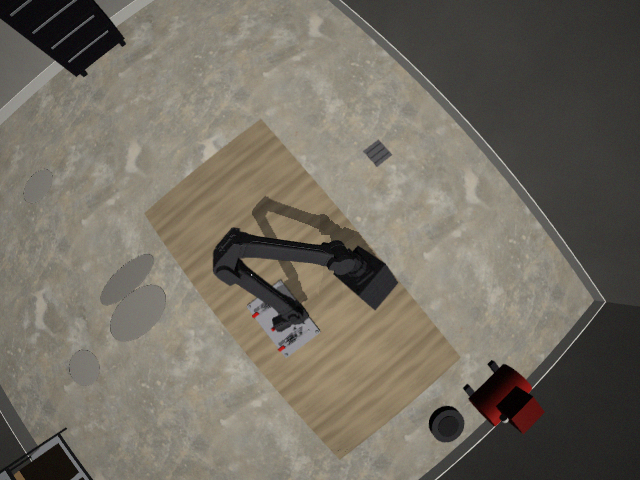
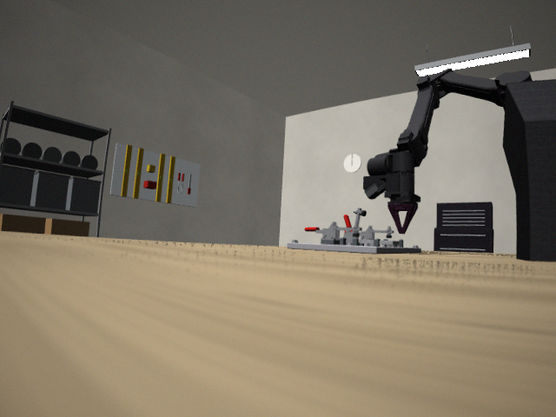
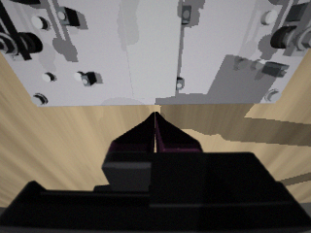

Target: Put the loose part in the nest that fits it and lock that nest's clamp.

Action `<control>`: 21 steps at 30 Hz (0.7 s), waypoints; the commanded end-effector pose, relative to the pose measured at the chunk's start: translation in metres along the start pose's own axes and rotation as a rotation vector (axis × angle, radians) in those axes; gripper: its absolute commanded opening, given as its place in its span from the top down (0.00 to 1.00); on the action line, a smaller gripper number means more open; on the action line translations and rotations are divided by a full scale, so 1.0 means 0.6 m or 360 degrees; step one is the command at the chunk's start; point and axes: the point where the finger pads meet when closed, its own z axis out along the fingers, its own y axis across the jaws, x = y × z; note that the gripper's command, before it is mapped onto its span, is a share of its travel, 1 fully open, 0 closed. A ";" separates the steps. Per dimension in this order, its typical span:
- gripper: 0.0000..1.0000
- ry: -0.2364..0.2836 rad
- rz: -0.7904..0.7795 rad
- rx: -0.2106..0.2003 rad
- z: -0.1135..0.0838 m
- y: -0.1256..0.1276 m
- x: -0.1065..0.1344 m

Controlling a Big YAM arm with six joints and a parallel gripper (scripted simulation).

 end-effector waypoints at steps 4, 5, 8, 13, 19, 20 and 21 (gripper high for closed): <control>1.00 0.0026 -0.0012 0.0002 0.039 -0.001 0.010; 1.00 0.0026 -0.0012 0.0002 0.042 -0.001 0.010; 1.00 0.0031 -0.0016 0.0002 0.045 -0.001 0.014; 1.00 0.0034 -0.0019 0.0001 0.045 0.000 0.016; 1.00 0.0034 -0.0016 0.0002 0.045 0.000 0.017; 1.00 0.0034 -0.0016 0.0001 0.045 0.000 0.017; 1.00 0.0034 -0.0016 0.0001 0.045 0.000 0.017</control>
